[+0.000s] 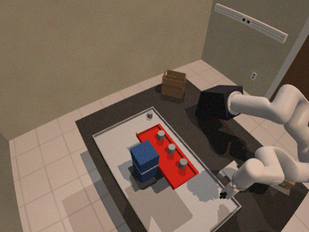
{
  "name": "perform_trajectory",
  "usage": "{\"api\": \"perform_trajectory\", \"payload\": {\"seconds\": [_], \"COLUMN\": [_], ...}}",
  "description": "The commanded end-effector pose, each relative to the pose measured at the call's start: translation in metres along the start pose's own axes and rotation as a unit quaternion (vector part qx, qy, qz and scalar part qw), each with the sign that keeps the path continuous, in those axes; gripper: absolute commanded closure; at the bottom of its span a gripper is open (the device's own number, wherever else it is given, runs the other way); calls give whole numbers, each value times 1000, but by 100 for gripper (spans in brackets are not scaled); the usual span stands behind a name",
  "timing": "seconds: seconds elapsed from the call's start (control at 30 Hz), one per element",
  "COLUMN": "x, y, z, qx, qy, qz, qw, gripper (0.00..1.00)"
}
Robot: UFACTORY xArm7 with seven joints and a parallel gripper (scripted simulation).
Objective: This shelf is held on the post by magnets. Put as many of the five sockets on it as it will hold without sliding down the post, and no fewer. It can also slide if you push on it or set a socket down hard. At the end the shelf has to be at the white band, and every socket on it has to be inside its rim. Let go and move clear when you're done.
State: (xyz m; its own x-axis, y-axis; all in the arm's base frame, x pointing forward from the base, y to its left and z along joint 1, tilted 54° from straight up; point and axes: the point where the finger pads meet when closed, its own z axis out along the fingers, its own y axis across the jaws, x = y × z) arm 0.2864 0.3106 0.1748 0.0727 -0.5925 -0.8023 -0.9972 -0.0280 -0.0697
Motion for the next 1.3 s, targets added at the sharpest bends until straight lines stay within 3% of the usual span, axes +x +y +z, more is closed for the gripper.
{"api": "perform_trajectory", "payload": {"seconds": [0.0, 0.6, 1.0, 1.27], "x": [0, 0, 0, 0], "y": [-1, 3, 14, 26], "z": [-1, -10, -39, -73], "qx": [2, 2, 2, 2], "qy": [-1, -1, -1, -1], "qz": [0, 0, 0, 0], "qw": [1000, 1000, 1000, 1000], "gripper": [100, 100, 100, 100]}}
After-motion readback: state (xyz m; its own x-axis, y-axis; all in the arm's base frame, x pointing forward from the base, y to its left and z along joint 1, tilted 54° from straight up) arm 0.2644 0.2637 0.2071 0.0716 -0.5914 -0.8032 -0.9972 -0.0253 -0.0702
